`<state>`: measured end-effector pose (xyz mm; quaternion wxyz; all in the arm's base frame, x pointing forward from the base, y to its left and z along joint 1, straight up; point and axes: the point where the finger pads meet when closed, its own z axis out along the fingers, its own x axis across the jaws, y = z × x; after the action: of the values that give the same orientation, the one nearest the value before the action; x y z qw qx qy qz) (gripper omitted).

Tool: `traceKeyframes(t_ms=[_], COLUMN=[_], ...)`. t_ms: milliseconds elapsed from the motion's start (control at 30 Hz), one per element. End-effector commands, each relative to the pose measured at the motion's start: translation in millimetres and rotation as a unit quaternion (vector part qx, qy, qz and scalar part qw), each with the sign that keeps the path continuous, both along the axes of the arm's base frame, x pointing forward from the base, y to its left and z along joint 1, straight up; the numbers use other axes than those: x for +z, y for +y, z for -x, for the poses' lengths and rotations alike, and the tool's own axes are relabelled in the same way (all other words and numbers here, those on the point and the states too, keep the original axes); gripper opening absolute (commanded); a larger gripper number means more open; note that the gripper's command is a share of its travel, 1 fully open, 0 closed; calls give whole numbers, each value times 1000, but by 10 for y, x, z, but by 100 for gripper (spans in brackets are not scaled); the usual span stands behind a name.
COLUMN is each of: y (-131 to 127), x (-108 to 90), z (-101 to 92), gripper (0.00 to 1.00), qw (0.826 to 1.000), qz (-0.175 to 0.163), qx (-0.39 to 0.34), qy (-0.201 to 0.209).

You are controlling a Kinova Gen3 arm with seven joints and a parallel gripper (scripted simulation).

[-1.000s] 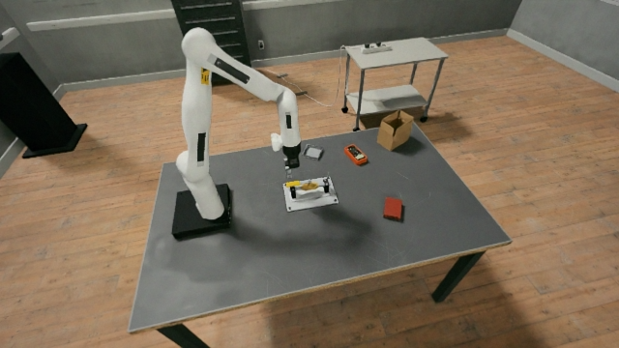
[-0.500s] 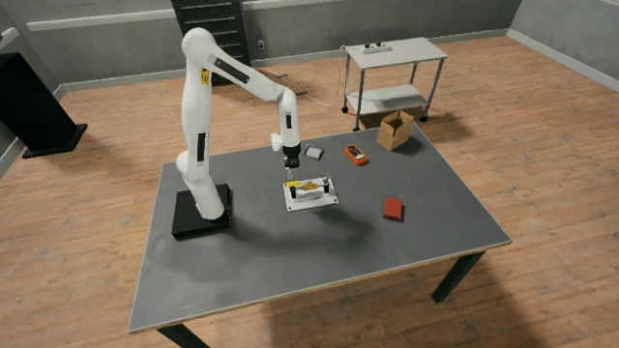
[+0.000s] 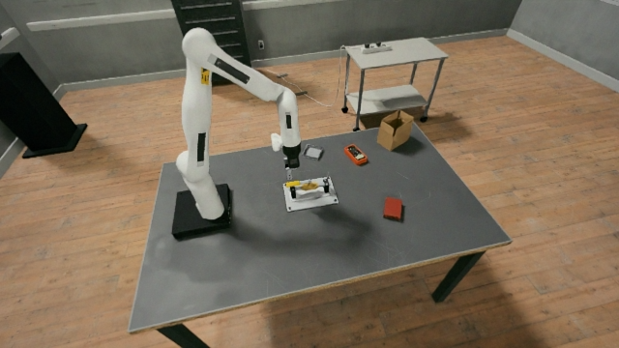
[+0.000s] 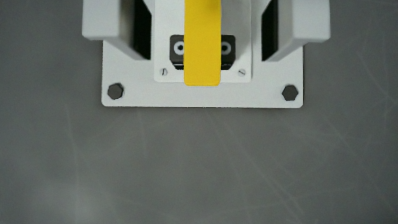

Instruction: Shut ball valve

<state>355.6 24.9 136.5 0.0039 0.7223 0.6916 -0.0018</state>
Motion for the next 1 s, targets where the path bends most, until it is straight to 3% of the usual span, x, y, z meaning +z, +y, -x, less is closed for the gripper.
traceKeyframes(t_ms=[0, 967], y=[3, 12], x=[-31, -383], z=[8, 12], gripper=[100, 100], qw=[1000, 1000], qz=[-1, -3], qx=[-1, 0], qy=[0, 1])
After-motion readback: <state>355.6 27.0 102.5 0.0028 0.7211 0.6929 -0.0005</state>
